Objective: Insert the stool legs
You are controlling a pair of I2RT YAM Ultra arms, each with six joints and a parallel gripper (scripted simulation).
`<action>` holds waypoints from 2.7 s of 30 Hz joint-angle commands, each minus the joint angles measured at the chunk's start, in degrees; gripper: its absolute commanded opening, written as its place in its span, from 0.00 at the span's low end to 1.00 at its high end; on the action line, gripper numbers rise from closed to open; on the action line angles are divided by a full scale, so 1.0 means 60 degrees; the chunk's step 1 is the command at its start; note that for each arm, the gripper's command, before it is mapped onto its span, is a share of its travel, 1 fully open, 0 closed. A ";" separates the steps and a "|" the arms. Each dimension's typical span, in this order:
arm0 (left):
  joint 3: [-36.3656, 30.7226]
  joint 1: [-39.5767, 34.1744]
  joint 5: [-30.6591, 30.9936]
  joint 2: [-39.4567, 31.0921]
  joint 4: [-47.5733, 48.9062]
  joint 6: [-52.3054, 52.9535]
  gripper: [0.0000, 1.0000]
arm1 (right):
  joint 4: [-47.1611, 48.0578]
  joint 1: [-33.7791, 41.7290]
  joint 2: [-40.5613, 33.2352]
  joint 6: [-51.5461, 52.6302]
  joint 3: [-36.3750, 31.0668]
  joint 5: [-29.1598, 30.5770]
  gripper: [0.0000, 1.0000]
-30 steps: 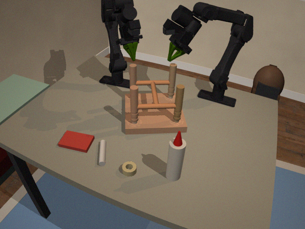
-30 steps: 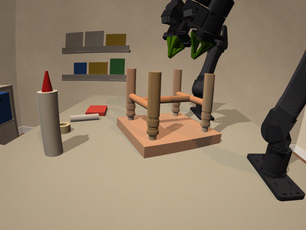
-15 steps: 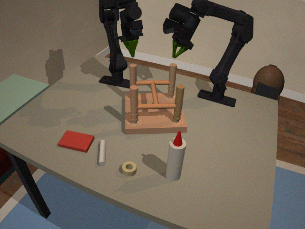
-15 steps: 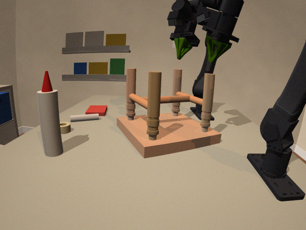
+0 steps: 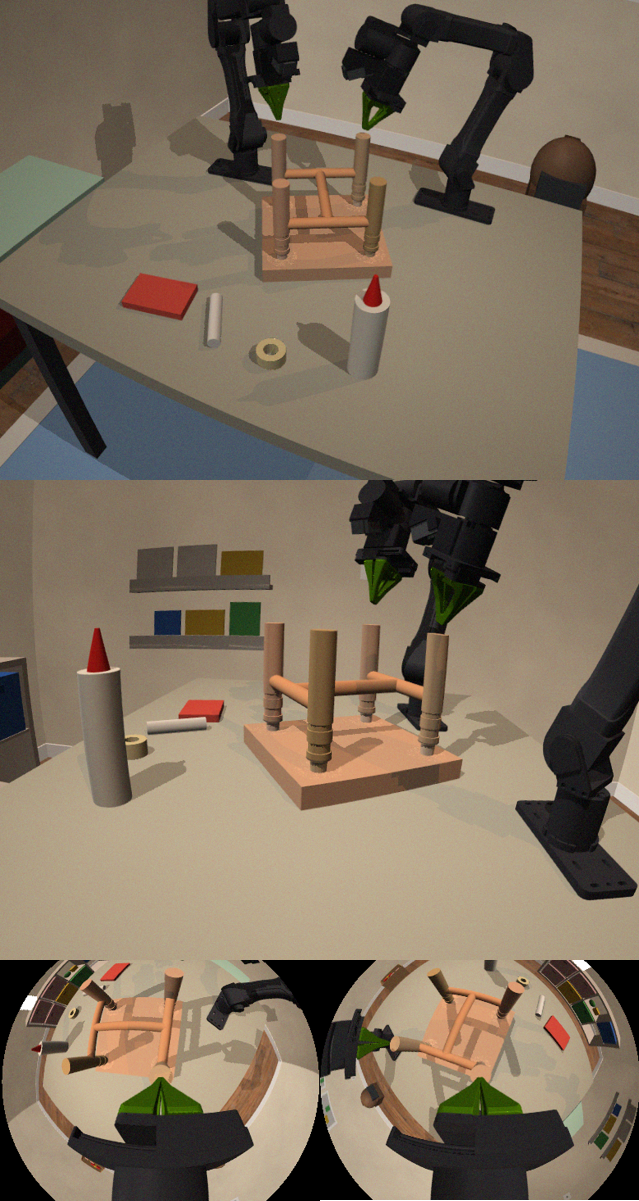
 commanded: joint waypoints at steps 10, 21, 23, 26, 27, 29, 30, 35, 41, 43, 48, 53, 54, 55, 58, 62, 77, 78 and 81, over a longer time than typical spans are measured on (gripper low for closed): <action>-0.0404 0.0048 0.0102 -0.0423 0.0463 0.0149 0.00 | 0.0357 0.0068 -0.0273 -0.0011 -0.0405 -0.0072 0.00; -0.0407 0.0050 0.0099 -0.0364 0.0362 0.0127 0.00 | 0.0818 -0.0058 -0.0521 -0.0107 -0.1087 -0.0083 0.00; -0.0407 0.0050 0.0099 -0.0364 0.0362 0.0127 0.00 | 0.0882 -0.0122 -0.0558 -0.0115 -0.1115 -0.0082 0.00; -0.0407 0.0050 0.0099 -0.0364 0.0362 0.0127 0.00 | 0.1058 -0.0208 -0.0642 -0.0132 -0.1435 -0.0082 0.00; -0.0407 0.0050 0.0099 -0.0364 0.0362 0.0127 0.00 | 0.1116 -0.0190 -0.0669 -0.0139 -0.1518 -0.0086 0.00; -0.0407 0.0050 0.0099 -0.0364 0.0362 0.0127 0.00 | 0.1237 -0.0088 -0.0729 -0.0160 -0.1688 -0.0098 0.00; -0.0407 0.0050 0.0099 -0.0364 0.0362 0.0127 0.00 | 0.1240 -0.0093 -0.0736 -0.0162 -0.1592 -0.0099 0.00; -0.0407 0.0050 0.0099 -0.0364 0.0362 0.0127 0.00 | 0.1249 -0.0108 -0.0758 -0.0165 -0.1551 -0.0101 0.00; -0.0859 0.0018 0.0037 -0.0040 0.0159 0.0075 0.00 | 0.0789 -0.0056 -0.0396 -0.0115 -0.1784 -0.0040 0.00; -0.1286 0.0018 0.0039 -0.0085 0.0455 0.0074 0.00 | 0.0849 -0.0055 -0.0409 -0.0114 -0.1980 -0.0034 0.00; -0.0454 0.0018 -0.0024 -0.0201 0.0331 0.0123 0.00 | 0.0690 -0.0056 -0.0373 -0.0111 -0.1861 -0.0037 0.00; -0.0465 0.0019 -0.0006 -0.0093 0.0357 0.0124 0.00 | 0.1138 -0.0162 -0.0789 -0.0138 -0.1726 0.0009 0.00; -0.0464 0.0019 -0.0007 -0.0183 0.0394 0.0123 0.00 | 0.1168 -0.0167 -0.0591 -0.0145 -0.1541 -0.0017 0.00; -0.0915 0.0015 0.0057 -0.0015 0.0194 0.0074 0.00 | 0.1100 -0.0167 -0.0619 -0.0146 -0.1432 -0.0057 0.00; -0.1071 0.0015 0.0052 0.0009 0.0156 0.0075 0.00 | 0.0735 -0.0059 -0.0359 -0.0111 -0.2038 -0.0002 0.00; -0.1167 0.0018 0.0048 0.0096 -0.0120 0.0081 0.00 | 0.0571 -0.0059 -0.0316 -0.0111 -0.2190 -0.0009 0.00; -0.0542 -0.0042 0.0310 -0.0109 0.0326 0.0117 0.00 | 0.0648 -0.0057 -0.0335 -0.0111 -0.2232 -0.0087 0.00; -0.0486 -0.0043 0.0258 -0.0076 0.0256 0.0116 0.00 | 0.0536 -0.0057 -0.0286 -0.0111 -0.2214 -0.0082 0.00; -0.1094 0.0008 0.0247 0.0158 0.0042 0.0100 0.00 | 0.0416 -0.0056 -0.0252 -0.0111 -0.2303 -0.0061 0.00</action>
